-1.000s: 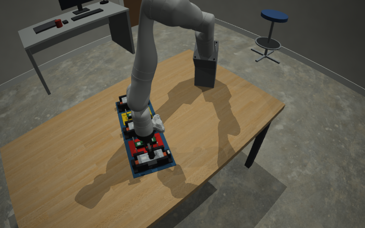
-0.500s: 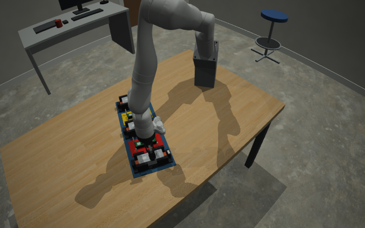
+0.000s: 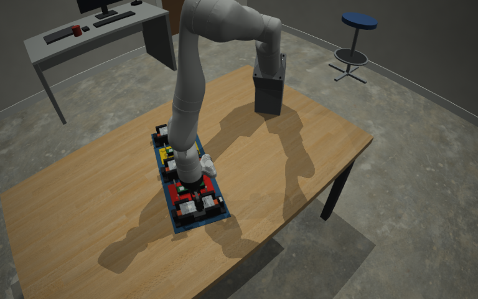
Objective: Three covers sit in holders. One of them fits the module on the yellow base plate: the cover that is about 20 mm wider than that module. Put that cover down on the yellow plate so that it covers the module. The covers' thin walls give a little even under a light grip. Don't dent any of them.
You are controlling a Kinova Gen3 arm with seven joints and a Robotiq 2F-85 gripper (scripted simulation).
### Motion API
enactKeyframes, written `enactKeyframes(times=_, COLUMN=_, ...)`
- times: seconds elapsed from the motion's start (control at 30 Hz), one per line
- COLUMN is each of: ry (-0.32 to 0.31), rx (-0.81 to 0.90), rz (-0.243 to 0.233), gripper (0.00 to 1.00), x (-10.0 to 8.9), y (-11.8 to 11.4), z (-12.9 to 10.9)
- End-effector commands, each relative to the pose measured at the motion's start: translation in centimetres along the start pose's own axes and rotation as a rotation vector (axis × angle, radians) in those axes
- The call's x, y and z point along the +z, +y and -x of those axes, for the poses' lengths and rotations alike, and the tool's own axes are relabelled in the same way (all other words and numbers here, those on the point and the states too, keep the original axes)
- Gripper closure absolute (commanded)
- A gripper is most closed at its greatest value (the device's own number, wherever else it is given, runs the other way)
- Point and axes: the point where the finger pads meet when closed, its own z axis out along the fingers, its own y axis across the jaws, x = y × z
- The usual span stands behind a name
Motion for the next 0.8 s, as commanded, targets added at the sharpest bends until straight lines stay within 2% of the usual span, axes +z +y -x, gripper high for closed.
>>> enactKeyframes(times=0.0, ry=-0.007, rx=-0.004, rz=0.002, gripper=0.0, x=0.0, y=0.1, z=0.3)
enactKeyframes(times=0.33, ry=-0.002, rx=0.001, rz=0.001, gripper=0.0, x=0.1, y=0.0, z=0.1)
enactKeyframes(times=0.77, ry=-0.008, rx=-0.005, rz=0.003, gripper=0.0, x=1.0, y=0.1, z=0.4)
